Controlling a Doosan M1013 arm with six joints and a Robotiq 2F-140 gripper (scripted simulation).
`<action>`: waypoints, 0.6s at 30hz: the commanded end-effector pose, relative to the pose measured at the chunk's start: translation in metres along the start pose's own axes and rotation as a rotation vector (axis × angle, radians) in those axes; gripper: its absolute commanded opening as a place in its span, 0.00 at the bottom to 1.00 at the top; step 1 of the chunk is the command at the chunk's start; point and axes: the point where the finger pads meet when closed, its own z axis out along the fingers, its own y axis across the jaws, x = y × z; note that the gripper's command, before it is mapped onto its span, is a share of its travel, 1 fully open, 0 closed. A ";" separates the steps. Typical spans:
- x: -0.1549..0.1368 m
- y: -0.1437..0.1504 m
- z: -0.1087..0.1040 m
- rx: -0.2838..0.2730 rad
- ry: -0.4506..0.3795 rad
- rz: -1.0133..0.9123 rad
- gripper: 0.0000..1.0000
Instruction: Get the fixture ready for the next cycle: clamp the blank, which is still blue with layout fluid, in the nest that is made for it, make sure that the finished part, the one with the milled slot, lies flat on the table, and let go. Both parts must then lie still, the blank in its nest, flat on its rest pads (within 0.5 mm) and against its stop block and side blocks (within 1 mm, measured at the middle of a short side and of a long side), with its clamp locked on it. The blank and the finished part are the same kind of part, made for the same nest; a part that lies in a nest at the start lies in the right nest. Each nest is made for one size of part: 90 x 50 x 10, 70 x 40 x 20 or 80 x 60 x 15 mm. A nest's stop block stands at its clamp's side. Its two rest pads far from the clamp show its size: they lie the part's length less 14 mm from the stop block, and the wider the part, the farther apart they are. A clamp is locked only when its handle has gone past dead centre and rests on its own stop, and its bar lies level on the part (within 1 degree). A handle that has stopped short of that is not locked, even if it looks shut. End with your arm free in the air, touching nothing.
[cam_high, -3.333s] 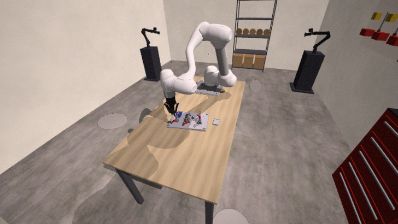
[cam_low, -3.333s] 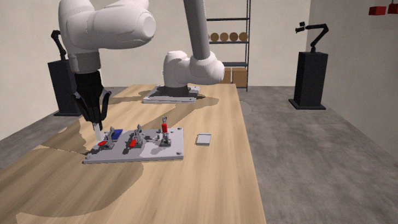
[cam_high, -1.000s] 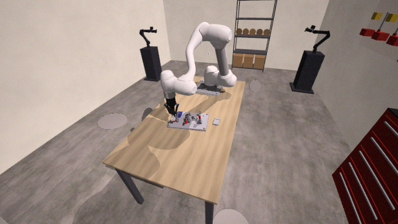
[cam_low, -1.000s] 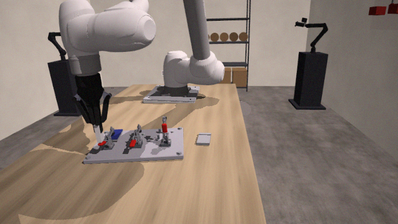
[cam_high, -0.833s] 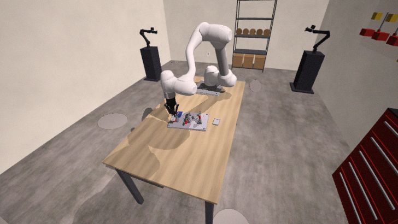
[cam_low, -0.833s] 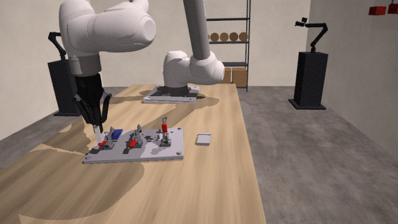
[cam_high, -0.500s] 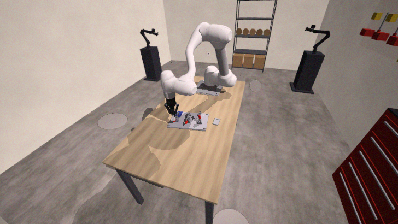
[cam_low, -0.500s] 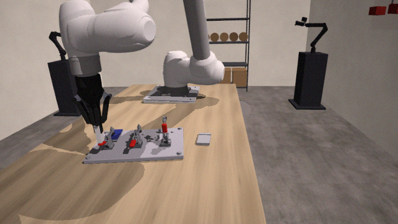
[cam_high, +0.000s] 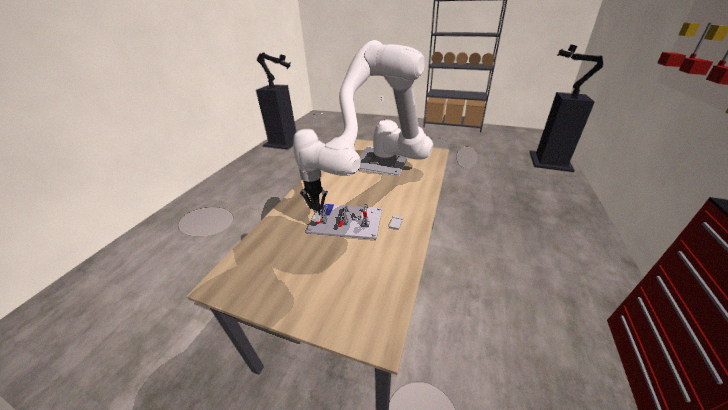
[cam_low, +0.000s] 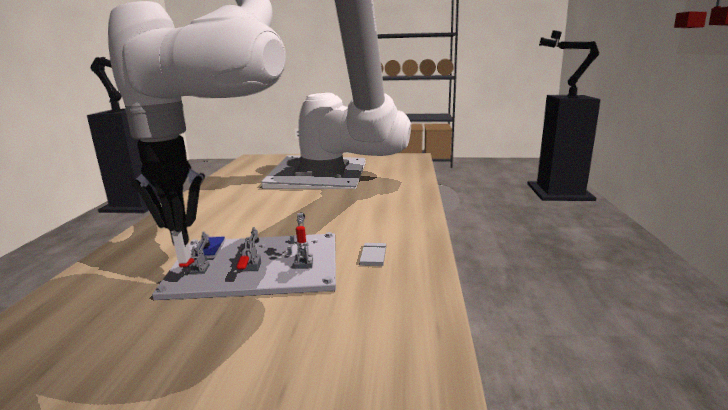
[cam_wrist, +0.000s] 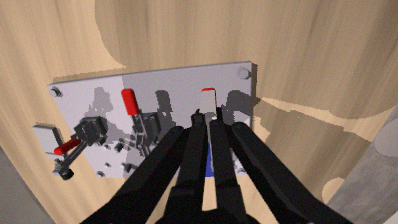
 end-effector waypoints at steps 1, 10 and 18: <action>0.000 0.000 0.000 0.000 0.000 0.000 0.00; 0.000 0.000 0.001 0.000 0.000 0.000 0.00; 0.000 0.000 0.002 0.000 0.000 0.000 0.00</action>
